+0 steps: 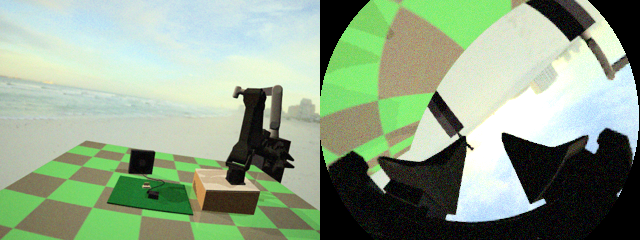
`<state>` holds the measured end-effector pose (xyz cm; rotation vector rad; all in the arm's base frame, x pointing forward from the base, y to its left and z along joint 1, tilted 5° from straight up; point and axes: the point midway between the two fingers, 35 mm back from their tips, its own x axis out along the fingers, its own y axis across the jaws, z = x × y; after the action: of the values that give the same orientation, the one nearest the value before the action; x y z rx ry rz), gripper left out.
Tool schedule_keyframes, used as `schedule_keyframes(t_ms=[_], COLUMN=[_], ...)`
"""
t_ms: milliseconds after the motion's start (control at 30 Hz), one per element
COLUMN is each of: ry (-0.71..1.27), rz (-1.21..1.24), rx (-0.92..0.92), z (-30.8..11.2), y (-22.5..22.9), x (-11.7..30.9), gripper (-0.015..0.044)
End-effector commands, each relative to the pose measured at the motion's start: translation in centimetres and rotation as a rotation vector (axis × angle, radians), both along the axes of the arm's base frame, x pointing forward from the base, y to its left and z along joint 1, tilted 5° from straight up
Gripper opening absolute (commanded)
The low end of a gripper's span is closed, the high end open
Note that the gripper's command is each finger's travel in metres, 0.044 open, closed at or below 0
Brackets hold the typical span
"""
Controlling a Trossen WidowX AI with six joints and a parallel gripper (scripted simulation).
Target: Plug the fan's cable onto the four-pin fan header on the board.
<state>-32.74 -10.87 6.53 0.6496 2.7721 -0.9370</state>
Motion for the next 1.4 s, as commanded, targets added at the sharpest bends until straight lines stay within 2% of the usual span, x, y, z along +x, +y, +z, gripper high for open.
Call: schedule_keyframes(t_ms=[0, 367, 633, 1067, 1367], ry=[-0.013, -0.102, -0.241, -0.543, -0.815], rz=[0.079, 0.308, 0.476, 0.66, 0.736], rx=[-0.066, -0.265, -0.407, -0.557, -0.582], z=[-0.3, -1.2, -2.0, -3.1, -3.2], y=[-3.1, -12.7, -19.9, -27.3, -28.2], x=[0.3, 3.9, 9.6, 22.4, 35.6], gripper=[0.021, 0.021, 0.021, 0.021, 0.021])
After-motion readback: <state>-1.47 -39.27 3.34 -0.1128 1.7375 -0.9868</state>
